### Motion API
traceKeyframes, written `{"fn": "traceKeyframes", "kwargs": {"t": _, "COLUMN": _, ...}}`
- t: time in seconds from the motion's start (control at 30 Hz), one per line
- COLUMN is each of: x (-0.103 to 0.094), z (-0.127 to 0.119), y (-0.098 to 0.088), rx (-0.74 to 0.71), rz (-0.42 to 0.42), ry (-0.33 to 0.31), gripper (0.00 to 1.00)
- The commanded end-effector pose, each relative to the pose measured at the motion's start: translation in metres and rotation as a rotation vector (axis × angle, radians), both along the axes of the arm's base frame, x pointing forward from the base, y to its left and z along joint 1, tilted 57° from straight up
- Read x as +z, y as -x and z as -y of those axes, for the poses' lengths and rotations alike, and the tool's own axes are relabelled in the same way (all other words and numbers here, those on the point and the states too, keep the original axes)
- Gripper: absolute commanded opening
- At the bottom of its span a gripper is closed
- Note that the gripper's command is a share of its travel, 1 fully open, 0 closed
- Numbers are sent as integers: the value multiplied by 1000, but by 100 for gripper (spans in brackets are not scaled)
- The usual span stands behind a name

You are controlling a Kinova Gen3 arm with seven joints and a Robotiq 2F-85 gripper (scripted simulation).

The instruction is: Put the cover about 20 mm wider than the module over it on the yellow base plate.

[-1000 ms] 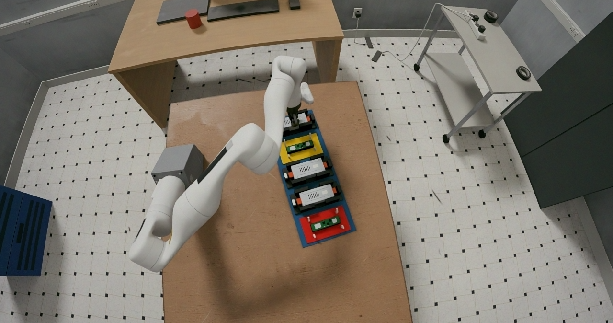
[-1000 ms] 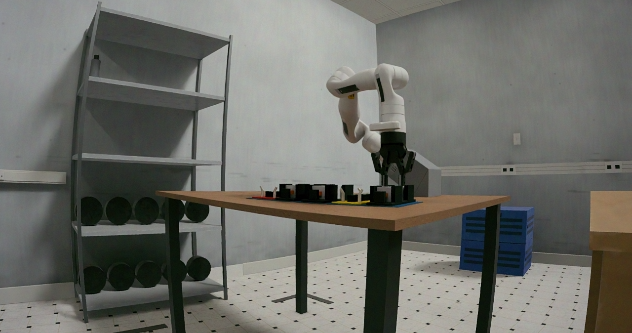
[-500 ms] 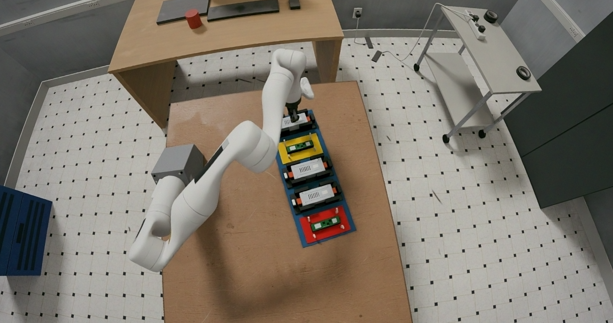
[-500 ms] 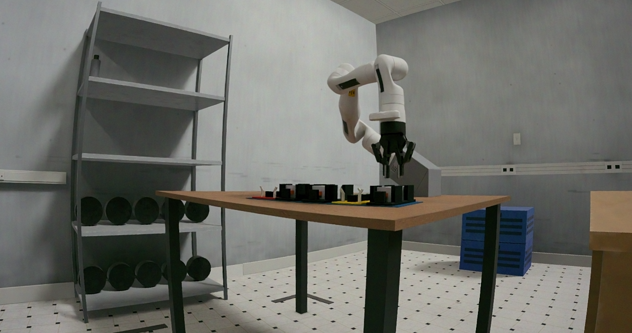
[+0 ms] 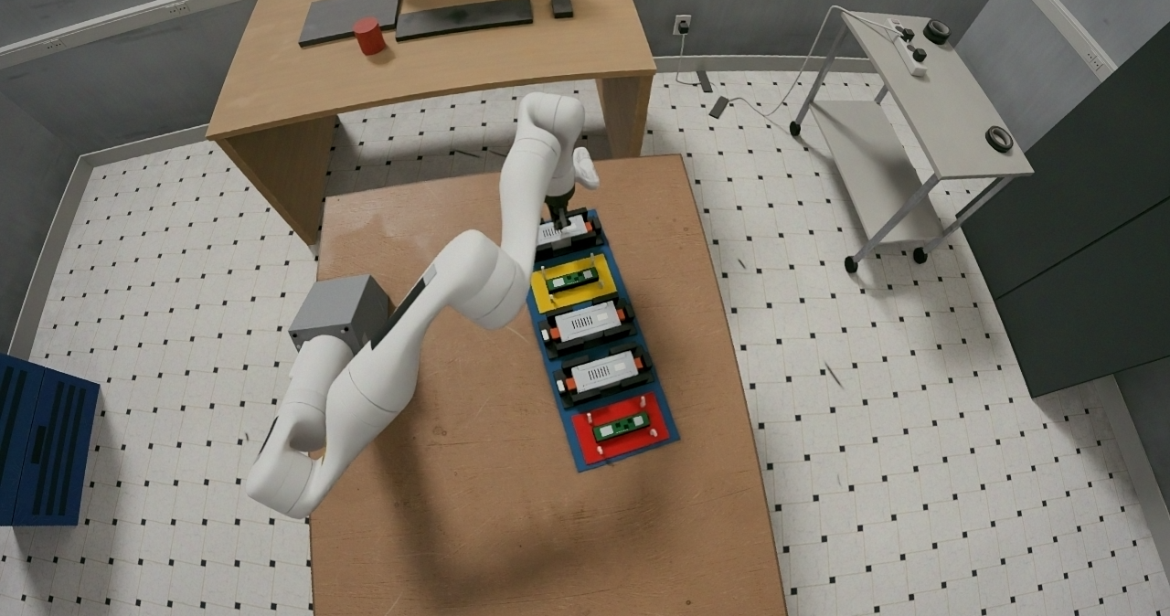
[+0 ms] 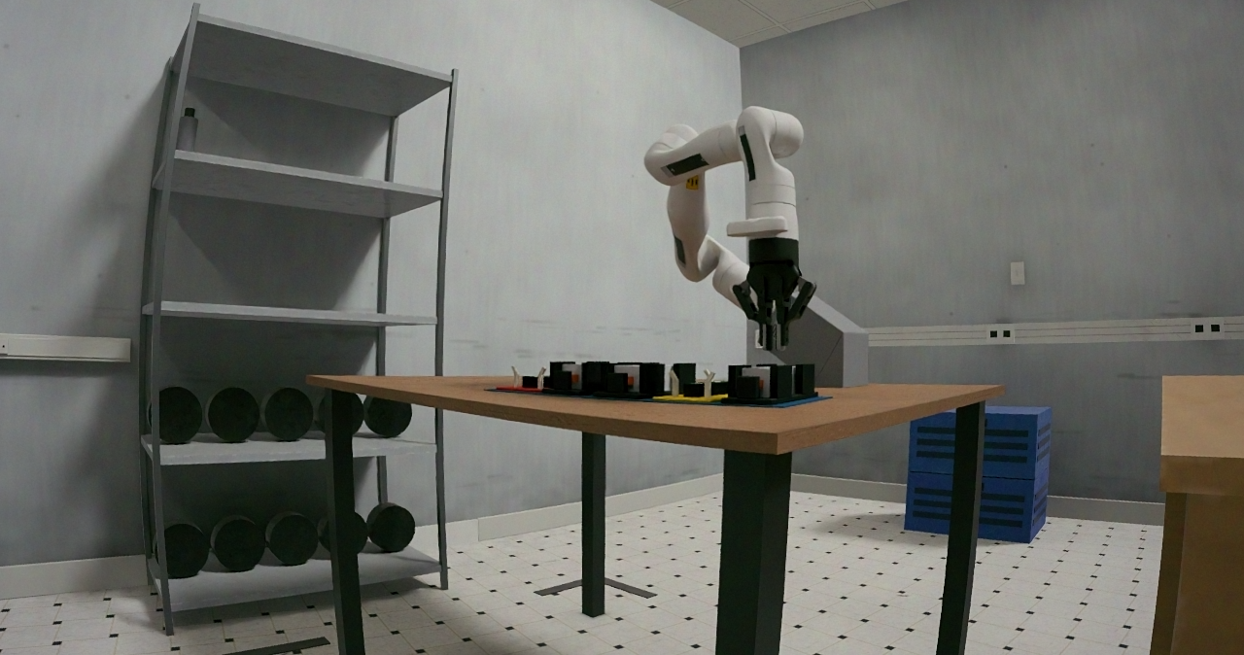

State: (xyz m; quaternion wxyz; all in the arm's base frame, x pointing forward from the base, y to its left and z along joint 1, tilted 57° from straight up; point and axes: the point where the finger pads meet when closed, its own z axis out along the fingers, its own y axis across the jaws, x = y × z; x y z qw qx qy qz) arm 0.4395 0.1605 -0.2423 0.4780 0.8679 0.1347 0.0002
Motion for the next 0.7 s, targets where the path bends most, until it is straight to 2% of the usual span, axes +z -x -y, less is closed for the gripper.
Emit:
{"fn": "traceKeyframes", "kwargs": {"t": 0.0, "x": 1, "z": -1, "y": 0, "rx": 1, "rz": 1, "ry": -2, "gripper": 1}}
{"fn": "traceKeyframes", "kwargs": {"t": 0.67, "x": 1, "z": -1, "y": 0, "rx": 1, "rz": 1, "ry": -2, "gripper": 0}}
